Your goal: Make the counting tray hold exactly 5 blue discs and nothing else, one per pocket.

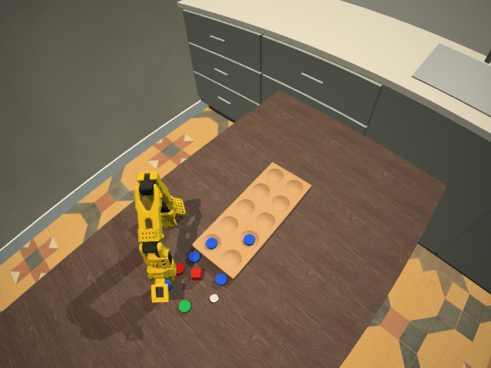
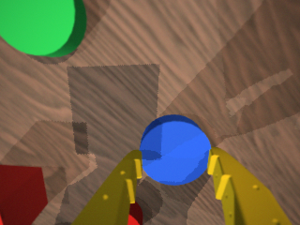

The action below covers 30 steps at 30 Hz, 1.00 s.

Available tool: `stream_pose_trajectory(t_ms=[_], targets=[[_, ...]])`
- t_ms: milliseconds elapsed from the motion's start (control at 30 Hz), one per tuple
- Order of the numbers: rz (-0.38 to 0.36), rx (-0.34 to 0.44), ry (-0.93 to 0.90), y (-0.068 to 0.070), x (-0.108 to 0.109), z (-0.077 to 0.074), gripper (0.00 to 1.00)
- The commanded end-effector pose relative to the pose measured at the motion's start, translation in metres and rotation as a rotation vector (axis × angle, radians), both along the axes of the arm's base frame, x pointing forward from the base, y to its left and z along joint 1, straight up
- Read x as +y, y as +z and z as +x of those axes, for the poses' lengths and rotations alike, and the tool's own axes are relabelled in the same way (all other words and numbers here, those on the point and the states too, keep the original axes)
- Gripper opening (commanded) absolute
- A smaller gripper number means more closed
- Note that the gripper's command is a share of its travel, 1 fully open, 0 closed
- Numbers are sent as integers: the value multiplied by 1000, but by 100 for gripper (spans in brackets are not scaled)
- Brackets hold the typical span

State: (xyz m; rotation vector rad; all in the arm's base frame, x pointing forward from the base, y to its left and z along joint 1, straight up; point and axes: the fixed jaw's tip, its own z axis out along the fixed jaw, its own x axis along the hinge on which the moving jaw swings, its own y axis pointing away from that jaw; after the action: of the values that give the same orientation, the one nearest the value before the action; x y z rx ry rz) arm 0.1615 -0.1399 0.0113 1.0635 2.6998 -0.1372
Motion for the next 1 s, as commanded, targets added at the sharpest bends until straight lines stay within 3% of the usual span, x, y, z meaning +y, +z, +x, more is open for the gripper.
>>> stream_pose_trajectory(t_ms=[0,533,967], targets=[[-45,-51,-7,17,-8,7,0],[-46,-51,-21,40,-9,4,0],[-46,-51,-22,42,-9,4,0]])
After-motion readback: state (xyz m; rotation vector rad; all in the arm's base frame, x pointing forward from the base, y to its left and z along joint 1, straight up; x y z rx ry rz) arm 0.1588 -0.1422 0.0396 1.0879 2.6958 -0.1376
